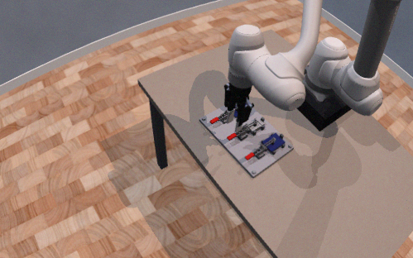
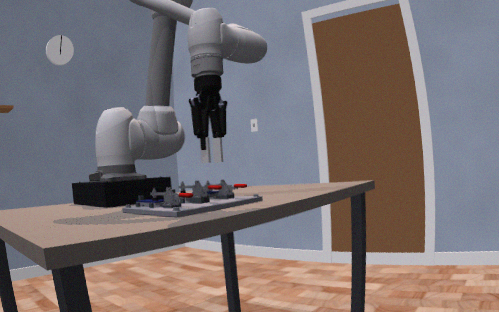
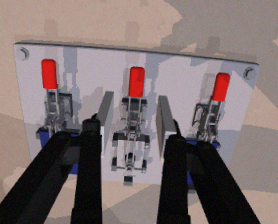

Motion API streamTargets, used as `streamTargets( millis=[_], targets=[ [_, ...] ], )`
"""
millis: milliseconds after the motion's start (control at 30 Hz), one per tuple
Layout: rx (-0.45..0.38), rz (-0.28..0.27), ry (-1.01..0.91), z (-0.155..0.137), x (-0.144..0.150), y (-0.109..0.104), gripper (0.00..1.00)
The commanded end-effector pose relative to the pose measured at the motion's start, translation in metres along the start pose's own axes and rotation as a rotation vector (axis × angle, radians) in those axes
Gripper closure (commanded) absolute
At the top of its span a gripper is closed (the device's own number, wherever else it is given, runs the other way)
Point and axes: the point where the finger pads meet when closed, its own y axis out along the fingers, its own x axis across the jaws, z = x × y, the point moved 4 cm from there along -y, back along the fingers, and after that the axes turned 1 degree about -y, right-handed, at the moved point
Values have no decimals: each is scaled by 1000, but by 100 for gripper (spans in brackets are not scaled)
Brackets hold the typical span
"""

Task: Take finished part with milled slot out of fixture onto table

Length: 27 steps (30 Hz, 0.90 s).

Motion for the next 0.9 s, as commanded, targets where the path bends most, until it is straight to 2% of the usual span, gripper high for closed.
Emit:
streamTargets(
  millis=[0,267,667,867],
  targets=[
    [0,0,0,0,0,2,72],
    [0,0,0,0,0,14,72],
    [0,0,0,0,0,44,72],
    [0,0,0,0,0,50,72]
  ],
)
